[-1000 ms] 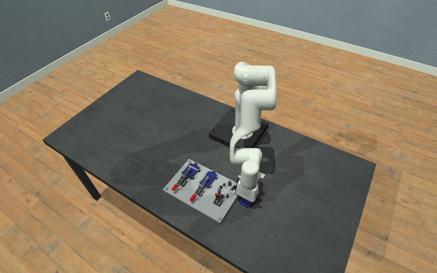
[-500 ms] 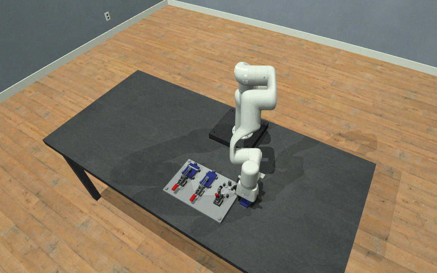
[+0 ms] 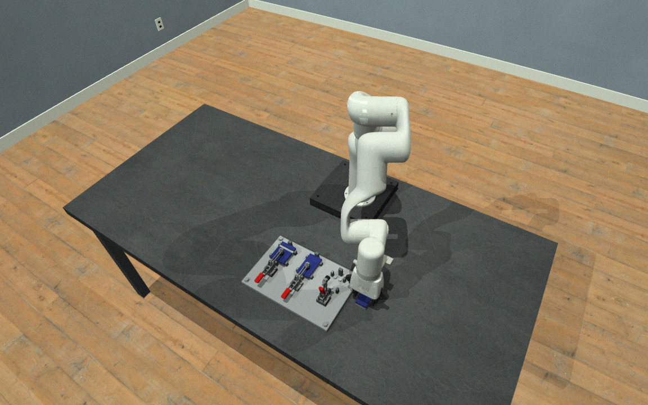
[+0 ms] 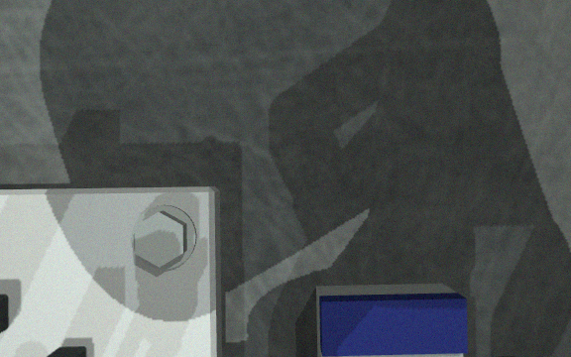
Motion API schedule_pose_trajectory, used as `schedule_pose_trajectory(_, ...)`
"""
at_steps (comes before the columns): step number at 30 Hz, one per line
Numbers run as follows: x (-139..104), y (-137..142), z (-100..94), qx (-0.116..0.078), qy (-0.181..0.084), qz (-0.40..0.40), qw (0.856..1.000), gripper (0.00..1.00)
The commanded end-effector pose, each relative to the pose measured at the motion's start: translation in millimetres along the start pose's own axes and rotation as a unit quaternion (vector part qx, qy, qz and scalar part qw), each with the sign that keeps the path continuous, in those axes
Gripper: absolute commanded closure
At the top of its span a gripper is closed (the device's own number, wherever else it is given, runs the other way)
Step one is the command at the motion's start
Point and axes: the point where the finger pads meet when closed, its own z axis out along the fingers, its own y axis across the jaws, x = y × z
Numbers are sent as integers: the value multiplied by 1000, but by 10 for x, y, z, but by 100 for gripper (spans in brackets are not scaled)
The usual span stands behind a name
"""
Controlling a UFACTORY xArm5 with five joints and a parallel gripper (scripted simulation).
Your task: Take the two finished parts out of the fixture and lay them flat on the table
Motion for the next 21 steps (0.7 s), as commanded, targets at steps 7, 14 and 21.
schedule_pose_trajectory(7,-10,5,-192,-1,-1,0,1000,31)
schedule_pose_trajectory(14,-10,4,-468,-1,-1,0,1000,31)
schedule_pose_trajectory(21,-9,3,-673,-1,-1,0,1000,31)
